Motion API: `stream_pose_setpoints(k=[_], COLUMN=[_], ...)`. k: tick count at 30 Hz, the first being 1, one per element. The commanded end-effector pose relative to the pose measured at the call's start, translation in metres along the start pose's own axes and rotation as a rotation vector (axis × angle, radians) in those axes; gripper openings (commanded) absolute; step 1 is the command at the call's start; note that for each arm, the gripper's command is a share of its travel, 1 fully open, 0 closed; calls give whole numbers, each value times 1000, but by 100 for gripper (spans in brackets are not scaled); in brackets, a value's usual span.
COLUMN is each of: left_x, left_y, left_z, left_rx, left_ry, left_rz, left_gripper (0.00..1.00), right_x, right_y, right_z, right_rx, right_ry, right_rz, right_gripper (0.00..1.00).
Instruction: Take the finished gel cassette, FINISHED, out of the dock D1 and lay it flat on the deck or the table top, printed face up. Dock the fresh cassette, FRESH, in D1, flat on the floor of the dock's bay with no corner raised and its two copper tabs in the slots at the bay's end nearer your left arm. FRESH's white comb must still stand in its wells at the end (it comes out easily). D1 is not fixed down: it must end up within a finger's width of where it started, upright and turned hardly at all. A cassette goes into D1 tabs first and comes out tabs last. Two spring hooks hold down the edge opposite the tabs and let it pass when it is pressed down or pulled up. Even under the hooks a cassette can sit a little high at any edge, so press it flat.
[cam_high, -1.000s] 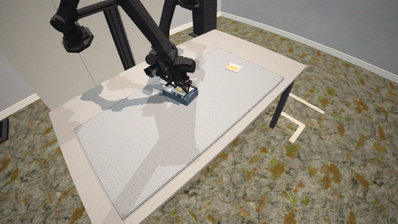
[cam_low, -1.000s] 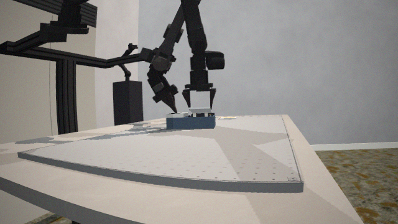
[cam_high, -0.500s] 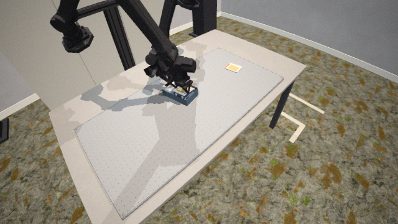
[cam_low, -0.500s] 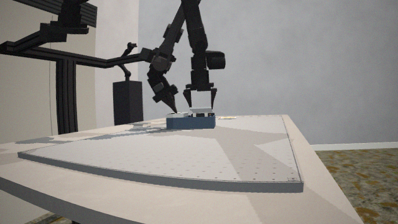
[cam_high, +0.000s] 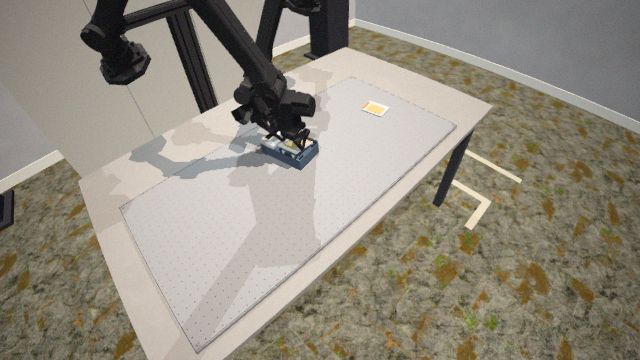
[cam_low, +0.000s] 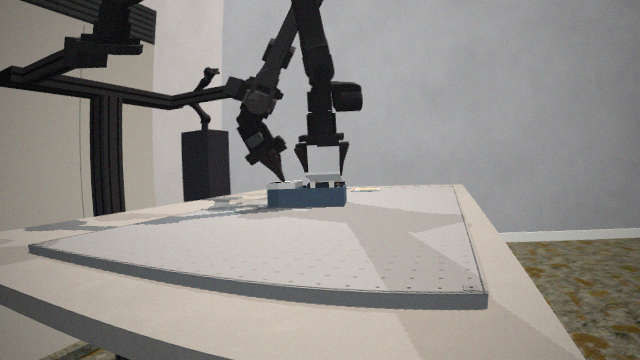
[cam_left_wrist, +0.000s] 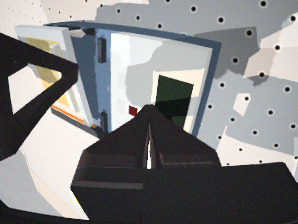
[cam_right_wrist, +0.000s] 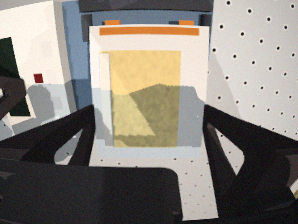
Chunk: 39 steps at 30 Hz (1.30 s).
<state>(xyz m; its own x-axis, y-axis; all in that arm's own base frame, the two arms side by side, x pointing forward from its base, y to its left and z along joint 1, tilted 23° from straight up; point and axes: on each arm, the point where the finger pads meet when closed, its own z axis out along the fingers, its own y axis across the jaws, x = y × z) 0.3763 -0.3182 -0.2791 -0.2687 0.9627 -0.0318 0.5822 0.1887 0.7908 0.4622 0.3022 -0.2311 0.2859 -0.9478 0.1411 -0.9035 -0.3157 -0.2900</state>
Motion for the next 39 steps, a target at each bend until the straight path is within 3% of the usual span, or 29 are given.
stream_pose_setpoints(k=[1, 39], left_x=[48, 48], left_y=[-49, -49], left_z=[33, 33], left_rx=[70, 70], left_ry=[74, 74], left_rz=[65, 65], left_gripper=[0, 0], right_x=[0, 2], right_y=[-17, -12], right_z=[-6, -6], right_rx=[24, 11], right_ry=[-9, -5], right_rz=[20, 19], right_gripper=[0, 0])
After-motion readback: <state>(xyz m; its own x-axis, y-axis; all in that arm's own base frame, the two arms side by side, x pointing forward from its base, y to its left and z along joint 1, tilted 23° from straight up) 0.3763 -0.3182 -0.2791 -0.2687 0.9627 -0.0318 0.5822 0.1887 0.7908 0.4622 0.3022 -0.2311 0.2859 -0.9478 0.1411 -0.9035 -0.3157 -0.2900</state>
